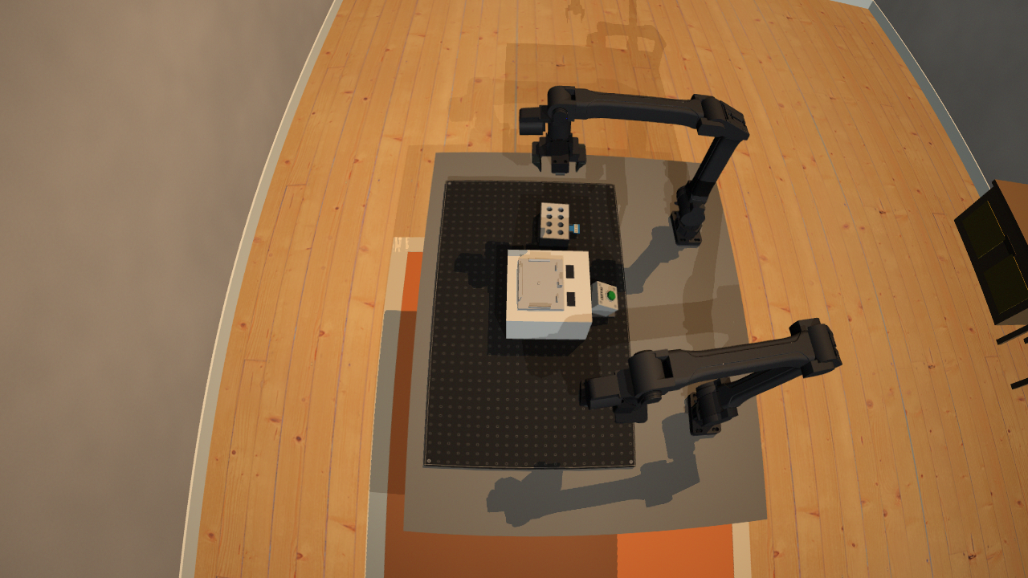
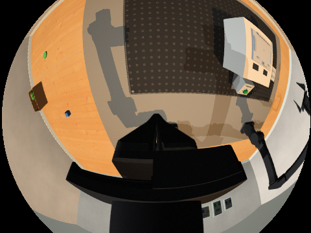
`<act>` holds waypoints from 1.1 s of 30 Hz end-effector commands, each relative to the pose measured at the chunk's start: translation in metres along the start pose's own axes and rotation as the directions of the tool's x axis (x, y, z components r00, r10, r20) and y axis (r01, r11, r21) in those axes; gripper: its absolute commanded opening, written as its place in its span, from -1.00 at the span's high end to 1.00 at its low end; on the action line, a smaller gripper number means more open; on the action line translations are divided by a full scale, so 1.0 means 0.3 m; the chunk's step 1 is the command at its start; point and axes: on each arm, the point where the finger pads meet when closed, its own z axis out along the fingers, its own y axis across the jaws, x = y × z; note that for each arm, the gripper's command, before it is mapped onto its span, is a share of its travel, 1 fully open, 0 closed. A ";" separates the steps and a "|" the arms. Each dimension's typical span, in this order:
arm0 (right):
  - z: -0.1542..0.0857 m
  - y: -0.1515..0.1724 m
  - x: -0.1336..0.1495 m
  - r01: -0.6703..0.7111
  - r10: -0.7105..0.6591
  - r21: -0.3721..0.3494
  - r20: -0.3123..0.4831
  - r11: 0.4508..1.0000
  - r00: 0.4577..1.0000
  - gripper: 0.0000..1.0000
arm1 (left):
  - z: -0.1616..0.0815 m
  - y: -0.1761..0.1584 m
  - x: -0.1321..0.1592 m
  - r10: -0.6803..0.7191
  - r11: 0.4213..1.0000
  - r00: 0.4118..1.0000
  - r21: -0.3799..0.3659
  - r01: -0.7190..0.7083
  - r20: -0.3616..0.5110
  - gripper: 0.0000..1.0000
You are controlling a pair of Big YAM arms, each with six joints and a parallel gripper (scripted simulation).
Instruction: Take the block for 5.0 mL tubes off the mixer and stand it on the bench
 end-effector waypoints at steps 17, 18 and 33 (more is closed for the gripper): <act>-0.082 0.239 0.066 -0.382 0.382 0.027 0.019 0.924 0.924 -1.00 | -0.035 -0.008 0.006 0.002 1.000 0.999 -0.009 -0.002 0.037 1.00; -0.082 0.261 0.074 -0.406 0.406 0.029 0.021 0.913 0.914 -1.00 | -0.035 -0.008 0.006 0.002 1.000 0.999 -0.009 -0.002 0.037 1.00; -0.090 0.308 0.077 -0.620 0.619 0.050 0.034 0.783 0.785 -1.00 | -0.035 -0.008 0.007 0.002 1.000 0.999 -0.009 -0.002 0.036 1.00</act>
